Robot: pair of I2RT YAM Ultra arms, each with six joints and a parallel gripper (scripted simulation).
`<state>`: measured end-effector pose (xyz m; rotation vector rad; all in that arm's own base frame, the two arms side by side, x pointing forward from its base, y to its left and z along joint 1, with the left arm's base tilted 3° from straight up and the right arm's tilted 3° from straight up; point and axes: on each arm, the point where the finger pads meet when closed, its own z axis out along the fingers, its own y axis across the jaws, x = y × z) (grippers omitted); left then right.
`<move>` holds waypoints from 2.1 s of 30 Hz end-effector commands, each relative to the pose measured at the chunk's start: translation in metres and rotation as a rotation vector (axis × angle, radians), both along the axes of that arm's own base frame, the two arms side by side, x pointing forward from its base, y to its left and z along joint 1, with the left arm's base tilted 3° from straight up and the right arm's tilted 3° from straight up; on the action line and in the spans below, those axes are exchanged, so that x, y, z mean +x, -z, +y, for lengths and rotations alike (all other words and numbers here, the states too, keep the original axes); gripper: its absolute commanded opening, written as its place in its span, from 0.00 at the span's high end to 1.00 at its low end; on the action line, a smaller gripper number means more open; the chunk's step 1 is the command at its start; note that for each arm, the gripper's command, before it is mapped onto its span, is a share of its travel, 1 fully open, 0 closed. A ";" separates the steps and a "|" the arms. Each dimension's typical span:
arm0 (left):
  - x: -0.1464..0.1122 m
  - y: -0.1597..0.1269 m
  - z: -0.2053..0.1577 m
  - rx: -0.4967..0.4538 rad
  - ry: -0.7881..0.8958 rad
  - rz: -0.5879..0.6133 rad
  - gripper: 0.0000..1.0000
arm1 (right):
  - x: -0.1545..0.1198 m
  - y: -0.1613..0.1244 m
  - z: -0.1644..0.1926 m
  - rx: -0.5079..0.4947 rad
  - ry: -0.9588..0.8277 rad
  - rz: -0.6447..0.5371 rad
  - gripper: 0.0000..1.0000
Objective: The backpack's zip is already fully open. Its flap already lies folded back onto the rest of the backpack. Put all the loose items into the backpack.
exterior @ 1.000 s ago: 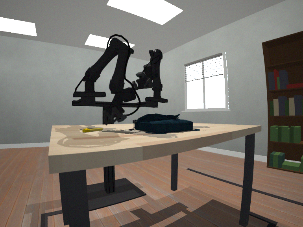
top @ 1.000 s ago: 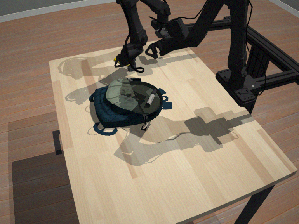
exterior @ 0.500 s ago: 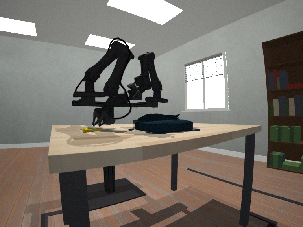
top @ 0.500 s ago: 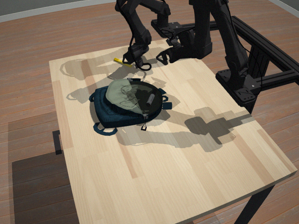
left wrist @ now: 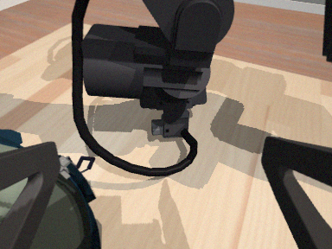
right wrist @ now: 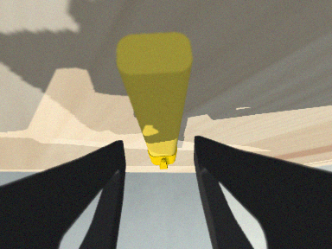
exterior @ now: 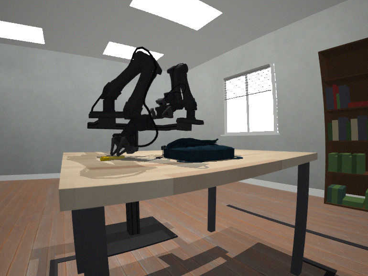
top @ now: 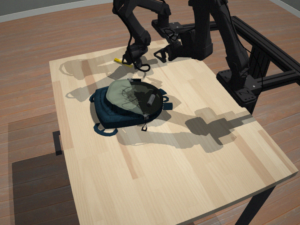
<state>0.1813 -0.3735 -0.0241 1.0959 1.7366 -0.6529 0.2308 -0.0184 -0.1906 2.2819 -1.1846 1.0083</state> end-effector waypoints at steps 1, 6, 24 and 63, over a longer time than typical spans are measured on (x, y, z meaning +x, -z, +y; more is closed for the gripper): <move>-0.003 0.006 0.003 0.009 -0.001 0.007 0.00 | 0.001 0.005 -0.004 -0.003 -0.018 0.006 0.66; -0.001 -0.001 -0.002 -0.009 0.004 -0.002 0.00 | 0.008 0.010 -0.006 0.002 -0.018 -0.004 0.71; -0.001 -0.001 -0.002 -0.009 0.004 -0.002 0.00 | 0.002 0.010 -0.010 -0.011 -0.019 0.010 0.84; -0.010 -0.018 0.067 0.147 -0.119 0.078 0.00 | 0.062 -0.073 0.098 0.254 0.234 -0.102 0.90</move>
